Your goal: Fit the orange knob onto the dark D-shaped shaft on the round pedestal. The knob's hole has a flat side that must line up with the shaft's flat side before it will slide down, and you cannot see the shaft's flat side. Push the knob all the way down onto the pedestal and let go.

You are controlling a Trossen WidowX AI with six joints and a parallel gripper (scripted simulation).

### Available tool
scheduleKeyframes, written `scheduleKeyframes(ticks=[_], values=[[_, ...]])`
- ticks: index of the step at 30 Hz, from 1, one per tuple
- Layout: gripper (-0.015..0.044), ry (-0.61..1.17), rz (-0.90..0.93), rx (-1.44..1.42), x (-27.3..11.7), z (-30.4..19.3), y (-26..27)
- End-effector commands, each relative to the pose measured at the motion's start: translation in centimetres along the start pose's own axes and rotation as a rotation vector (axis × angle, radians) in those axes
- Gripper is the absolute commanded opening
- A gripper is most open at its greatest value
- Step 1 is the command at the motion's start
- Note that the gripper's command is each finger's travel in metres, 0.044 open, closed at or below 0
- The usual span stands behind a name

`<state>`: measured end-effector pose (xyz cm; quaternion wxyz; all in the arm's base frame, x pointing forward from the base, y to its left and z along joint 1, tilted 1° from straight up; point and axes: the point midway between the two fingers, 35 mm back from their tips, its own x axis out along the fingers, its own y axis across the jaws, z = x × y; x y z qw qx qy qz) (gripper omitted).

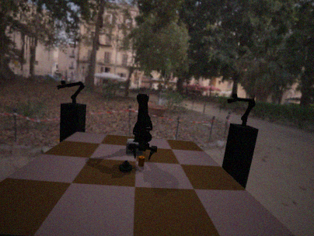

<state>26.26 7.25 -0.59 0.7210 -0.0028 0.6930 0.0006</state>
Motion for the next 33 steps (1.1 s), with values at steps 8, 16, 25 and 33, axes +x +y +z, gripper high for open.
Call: scheduleKeyframes(ticks=[8,16,25,33], values=[[0.044,0.008,-0.008,-0.004,2.1,-0.3,-0.2],[0.044,0.009,-0.008,-0.004,3.3,-0.5,-0.2],[0.0282,0.009,-0.008,-0.004,3.5,-0.5,-0.3],[0.0151,0.009,-0.008,-0.004,3.5,-0.5,-0.3]])
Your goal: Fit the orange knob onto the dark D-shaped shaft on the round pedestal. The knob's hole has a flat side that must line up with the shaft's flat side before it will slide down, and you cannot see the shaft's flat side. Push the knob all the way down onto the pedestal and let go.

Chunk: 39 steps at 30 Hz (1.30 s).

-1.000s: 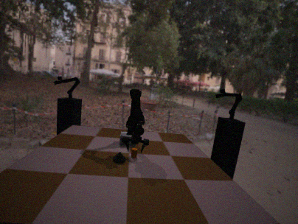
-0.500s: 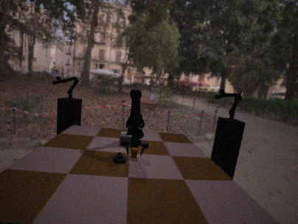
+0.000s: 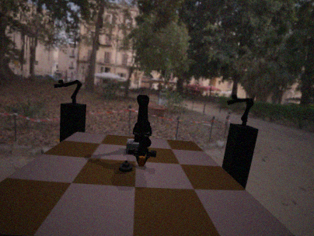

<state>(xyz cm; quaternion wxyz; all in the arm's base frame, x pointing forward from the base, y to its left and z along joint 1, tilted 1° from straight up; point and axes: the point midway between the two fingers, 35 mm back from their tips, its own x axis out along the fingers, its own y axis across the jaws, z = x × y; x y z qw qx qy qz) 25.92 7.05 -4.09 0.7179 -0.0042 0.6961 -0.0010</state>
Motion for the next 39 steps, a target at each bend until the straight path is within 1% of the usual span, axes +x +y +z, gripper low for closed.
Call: scheduleKeyframes(ticks=[1,3,6,8,16,23,25,31,39], values=[[0.0144,0.0,-0.004,-0.004,0.1,0.0,-0.1],[0.0131,0.0,-0.004,-0.004,0.1,0.0,-0.1],[0.0052,0.0,-0.004,-0.004,-0.4,0.1,0.0],[0.0,-0.001,-0.004,-0.004,-1.6,0.4,0.2],[0.0,-0.002,-0.003,-0.004,-7.4,1.1,0.7],[0.0,-0.001,-0.003,-0.004,-12.9,0.4,0.8],[0.0,-0.001,-0.003,-0.004,-13.9,0.2,0.7],[0.0,-0.001,-0.003,-0.004,-14.0,0.3,0.6],[0.0,-0.004,-0.004,-0.002,-13.2,1.9,-0.7]])
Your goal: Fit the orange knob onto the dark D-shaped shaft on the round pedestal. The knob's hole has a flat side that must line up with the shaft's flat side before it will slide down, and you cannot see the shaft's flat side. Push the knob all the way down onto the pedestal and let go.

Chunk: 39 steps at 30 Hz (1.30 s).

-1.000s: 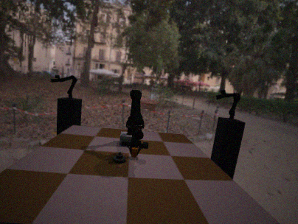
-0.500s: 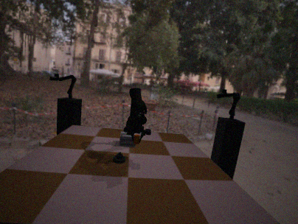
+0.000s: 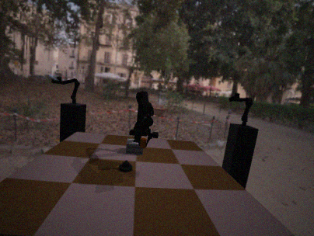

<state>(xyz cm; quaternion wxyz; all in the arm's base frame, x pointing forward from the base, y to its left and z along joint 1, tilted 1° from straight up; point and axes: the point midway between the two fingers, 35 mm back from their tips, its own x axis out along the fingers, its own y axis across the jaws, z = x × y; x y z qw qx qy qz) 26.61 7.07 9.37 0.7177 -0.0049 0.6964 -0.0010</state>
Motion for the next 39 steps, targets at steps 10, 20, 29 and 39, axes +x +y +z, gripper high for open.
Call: scheduleKeyframes(ticks=[10,20,29,39], values=[[0.0,-0.006,-0.005,-0.002,1.3,2.8,-2.5],[0.0,-0.007,-0.007,-0.002,2.4,4.6,-4.7],[0.0,-0.008,-0.009,-0.003,3.5,6.0,-6.8],[0.0,-0.008,-0.011,-0.004,4.6,7.2,-9.1]])
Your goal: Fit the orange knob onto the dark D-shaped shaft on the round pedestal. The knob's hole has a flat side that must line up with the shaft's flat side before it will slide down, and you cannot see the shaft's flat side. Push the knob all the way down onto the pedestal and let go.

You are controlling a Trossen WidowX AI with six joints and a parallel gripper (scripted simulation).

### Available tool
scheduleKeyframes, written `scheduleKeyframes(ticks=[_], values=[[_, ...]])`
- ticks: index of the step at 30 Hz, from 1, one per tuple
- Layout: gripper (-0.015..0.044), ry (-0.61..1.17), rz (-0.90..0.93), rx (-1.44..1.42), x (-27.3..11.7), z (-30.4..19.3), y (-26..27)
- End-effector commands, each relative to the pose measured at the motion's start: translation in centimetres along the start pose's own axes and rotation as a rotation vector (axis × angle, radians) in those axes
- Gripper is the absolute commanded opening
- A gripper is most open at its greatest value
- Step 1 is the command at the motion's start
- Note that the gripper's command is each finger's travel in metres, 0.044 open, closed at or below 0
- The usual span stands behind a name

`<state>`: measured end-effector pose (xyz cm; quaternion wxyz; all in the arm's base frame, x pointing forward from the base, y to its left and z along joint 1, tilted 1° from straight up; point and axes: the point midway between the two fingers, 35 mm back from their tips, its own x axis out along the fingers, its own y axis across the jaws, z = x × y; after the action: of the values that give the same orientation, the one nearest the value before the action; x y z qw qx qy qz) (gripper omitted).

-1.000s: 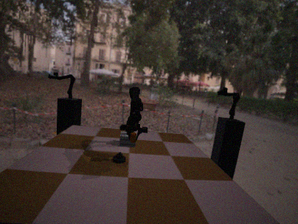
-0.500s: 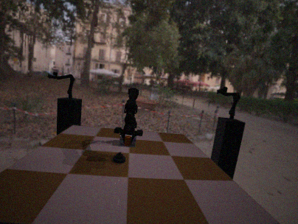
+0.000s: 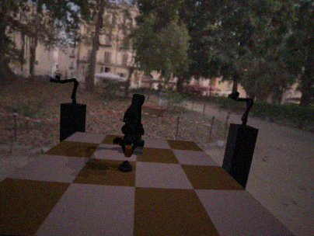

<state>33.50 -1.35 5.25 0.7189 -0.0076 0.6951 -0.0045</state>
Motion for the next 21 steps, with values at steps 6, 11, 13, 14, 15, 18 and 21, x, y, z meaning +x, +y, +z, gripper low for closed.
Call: scheduleKeyframes(ticks=[6,11,13,14,15,18,21], values=[[0.0,-0.005,-0.002,-0.005,1.2,0.5,-0.6],[0.0,-0.005,-0.002,-0.005,2.8,0.5,-0.6],[0.0,-0.005,-0.002,-0.005,2.8,0.5,-0.6],[0.0,-0.005,-0.002,-0.005,2.8,0.5,-0.6],[0.0,-0.005,-0.002,-0.005,2.8,0.5,-0.6],[0.0,-0.005,-0.002,0.0,2.4,0.5,-0.6],[0.0,-0.005,-0.002,0.0,2.5,0.6,-0.7]])
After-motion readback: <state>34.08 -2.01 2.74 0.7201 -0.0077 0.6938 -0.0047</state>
